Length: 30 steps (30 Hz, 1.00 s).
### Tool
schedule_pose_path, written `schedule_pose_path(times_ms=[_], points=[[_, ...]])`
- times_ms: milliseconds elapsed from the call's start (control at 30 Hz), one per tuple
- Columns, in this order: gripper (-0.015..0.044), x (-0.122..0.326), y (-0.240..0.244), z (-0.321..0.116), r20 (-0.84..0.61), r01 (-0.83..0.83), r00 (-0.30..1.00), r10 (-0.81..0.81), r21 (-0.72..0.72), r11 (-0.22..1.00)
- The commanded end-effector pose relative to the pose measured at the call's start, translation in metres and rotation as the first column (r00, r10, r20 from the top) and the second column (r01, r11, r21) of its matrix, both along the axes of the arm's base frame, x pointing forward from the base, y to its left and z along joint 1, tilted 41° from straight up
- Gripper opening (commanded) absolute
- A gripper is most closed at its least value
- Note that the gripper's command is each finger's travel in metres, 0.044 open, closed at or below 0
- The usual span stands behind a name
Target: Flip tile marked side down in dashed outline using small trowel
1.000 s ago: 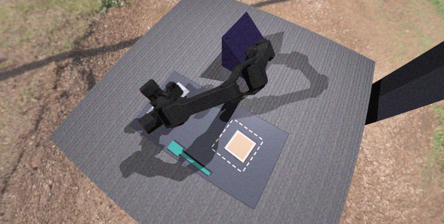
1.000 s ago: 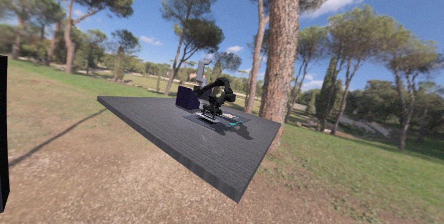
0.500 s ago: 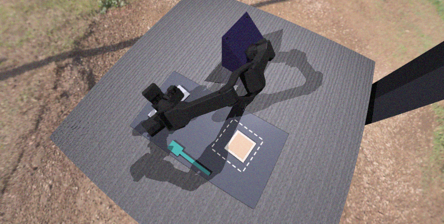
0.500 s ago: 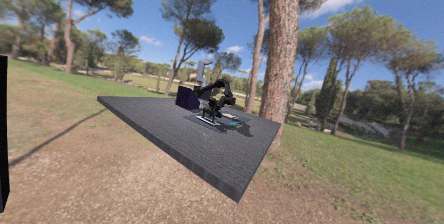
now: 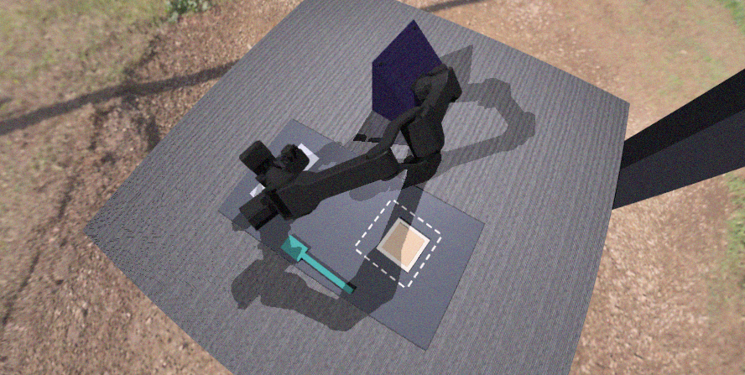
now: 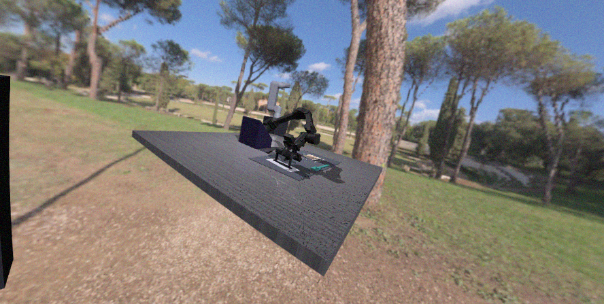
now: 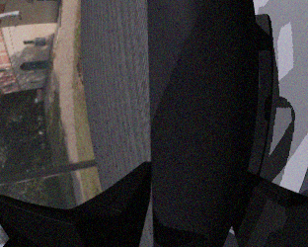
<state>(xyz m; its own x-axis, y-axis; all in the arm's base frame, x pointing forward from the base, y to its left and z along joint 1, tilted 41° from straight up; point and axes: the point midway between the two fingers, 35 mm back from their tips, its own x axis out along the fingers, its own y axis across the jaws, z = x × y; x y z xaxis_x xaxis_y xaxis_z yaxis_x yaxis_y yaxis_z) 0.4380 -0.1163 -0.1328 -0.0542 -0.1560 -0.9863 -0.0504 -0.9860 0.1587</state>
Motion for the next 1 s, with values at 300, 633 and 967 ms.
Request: schedule_pose_path(times_ms=[300,633,967], points=[[0.0300,0.000,-0.002,0.000,0.003,0.009,1.000,-0.009,-0.005,1.000],[0.0300,0.003,0.008,0.059,0.000,0.003,1.000,-0.003,0.001,1.000],[0.0300,-0.049,-0.037,0.134,-0.001,-0.005,1.000,0.005,-0.005,1.000]])
